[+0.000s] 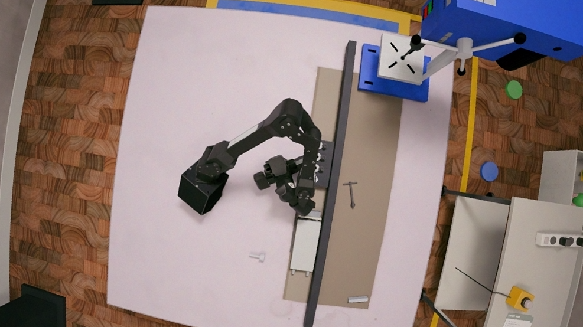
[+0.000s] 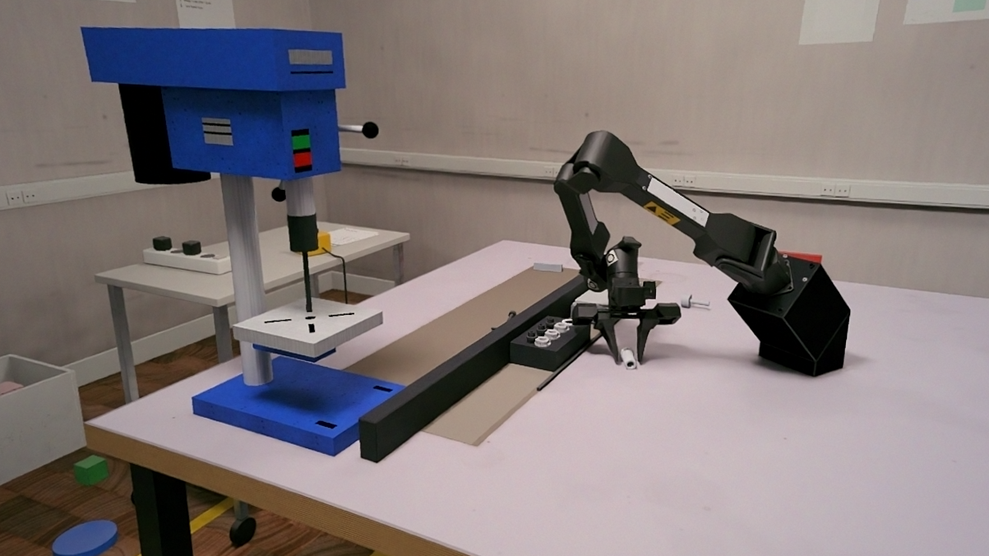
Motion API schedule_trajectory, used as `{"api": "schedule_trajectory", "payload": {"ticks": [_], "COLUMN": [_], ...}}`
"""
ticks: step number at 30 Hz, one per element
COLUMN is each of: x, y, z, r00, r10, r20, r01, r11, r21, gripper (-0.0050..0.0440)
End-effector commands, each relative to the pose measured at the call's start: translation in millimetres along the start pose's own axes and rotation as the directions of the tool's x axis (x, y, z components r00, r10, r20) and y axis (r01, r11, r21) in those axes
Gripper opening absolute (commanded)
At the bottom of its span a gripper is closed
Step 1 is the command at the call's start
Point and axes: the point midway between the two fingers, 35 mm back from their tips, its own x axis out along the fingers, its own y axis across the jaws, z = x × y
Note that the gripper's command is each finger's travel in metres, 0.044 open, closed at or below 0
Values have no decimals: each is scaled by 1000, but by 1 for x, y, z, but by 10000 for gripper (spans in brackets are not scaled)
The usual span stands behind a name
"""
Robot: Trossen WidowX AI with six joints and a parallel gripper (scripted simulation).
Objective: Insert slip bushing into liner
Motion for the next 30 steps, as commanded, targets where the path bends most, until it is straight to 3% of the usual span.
{"api": "schedule_trajectory", "payload": {"ticks": [1, 14, 24, 30], "x": [0, 0, 0, -1], "y": [-1, -1, -2, -1], "z": [0, 0, 2, 4], "r00": [1000, 1000, 1000, 999], "r10": [-1, -1, 1, 6], "r20": [-3, -3, -6, -54], "r01": [1, 1, -1, -6], "r11": [1000, 1000, 1000, 1000], "r21": [-6, -6, -8, -9], "gripper": [173, 113, 112, 112]}}
